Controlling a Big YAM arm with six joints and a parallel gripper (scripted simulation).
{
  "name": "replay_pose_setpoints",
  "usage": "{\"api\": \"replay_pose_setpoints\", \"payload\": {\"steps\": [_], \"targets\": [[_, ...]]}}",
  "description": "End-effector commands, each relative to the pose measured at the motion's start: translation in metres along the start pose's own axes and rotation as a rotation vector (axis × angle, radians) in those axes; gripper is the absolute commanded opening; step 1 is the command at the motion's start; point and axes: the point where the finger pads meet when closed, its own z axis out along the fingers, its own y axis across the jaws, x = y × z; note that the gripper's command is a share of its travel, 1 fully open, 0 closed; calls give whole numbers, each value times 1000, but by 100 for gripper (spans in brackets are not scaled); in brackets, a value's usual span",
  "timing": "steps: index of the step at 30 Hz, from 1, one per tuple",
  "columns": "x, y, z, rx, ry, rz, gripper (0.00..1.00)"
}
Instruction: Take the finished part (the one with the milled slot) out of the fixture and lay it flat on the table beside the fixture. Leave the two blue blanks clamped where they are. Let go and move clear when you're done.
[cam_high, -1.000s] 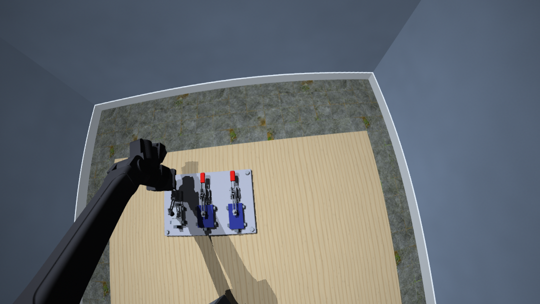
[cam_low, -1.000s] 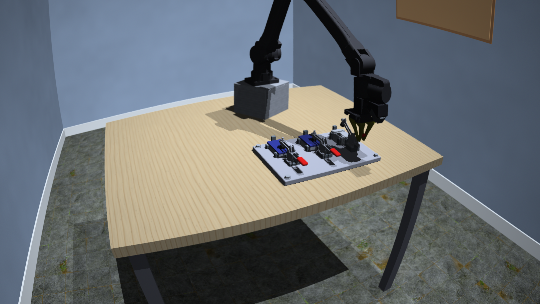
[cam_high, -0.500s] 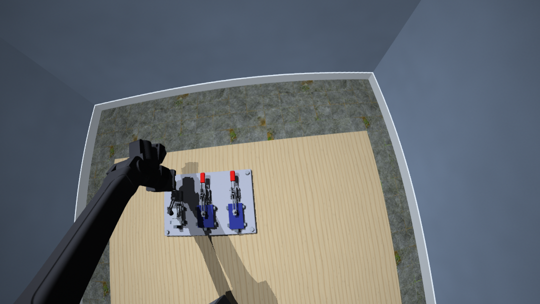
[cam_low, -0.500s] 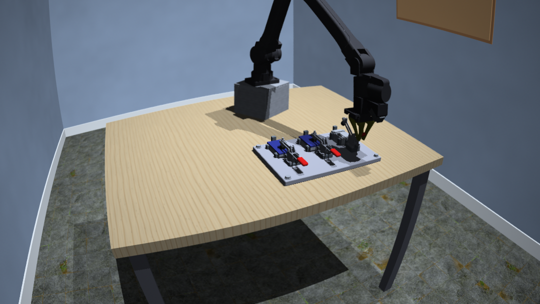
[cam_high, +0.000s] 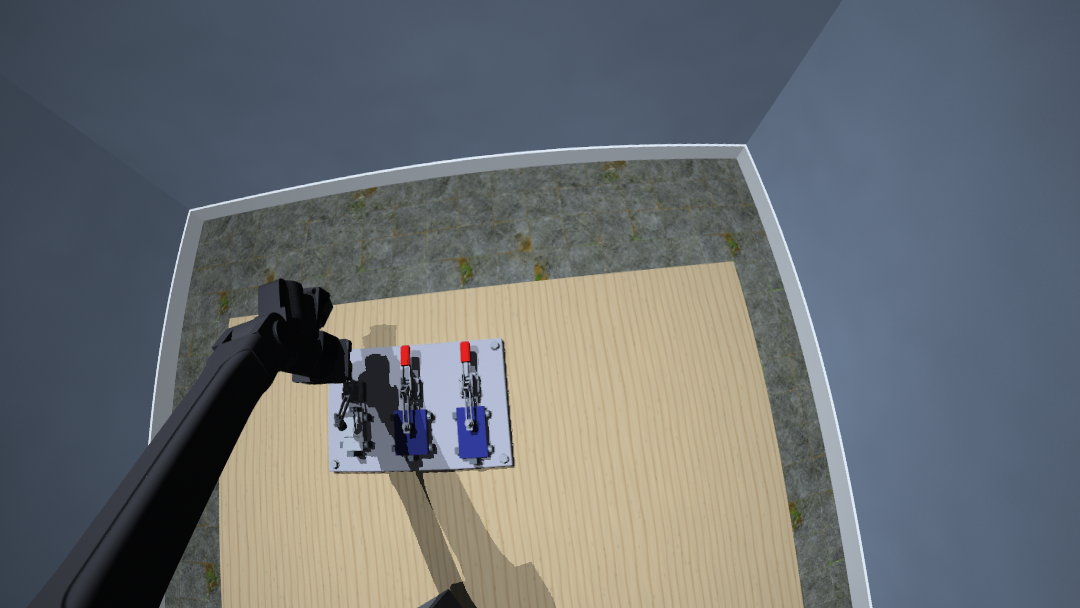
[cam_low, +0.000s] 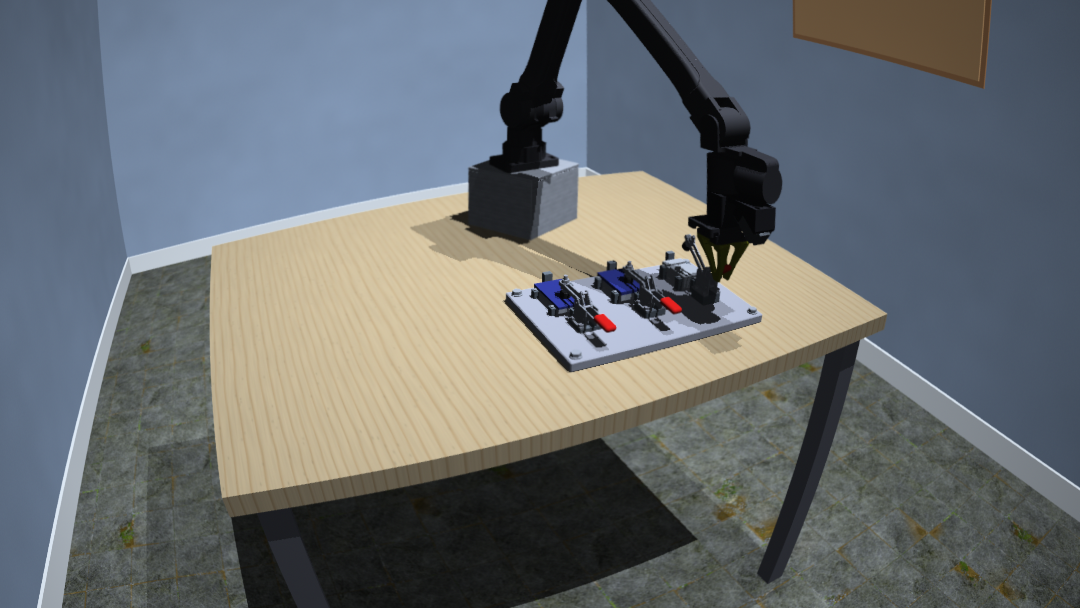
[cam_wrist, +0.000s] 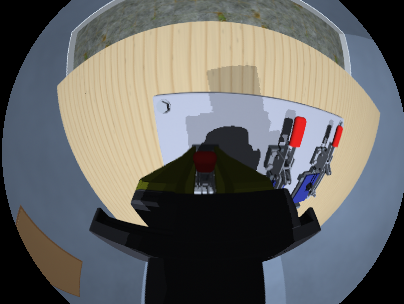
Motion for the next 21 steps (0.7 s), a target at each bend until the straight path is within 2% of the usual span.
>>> {"api": "replay_pose_setpoints", "payload": {"steps": [1, 21], "targets": [[27, 10, -24, -2, 29, 0, 0], [37, 10, -26, 2, 50, 1, 0]]}}
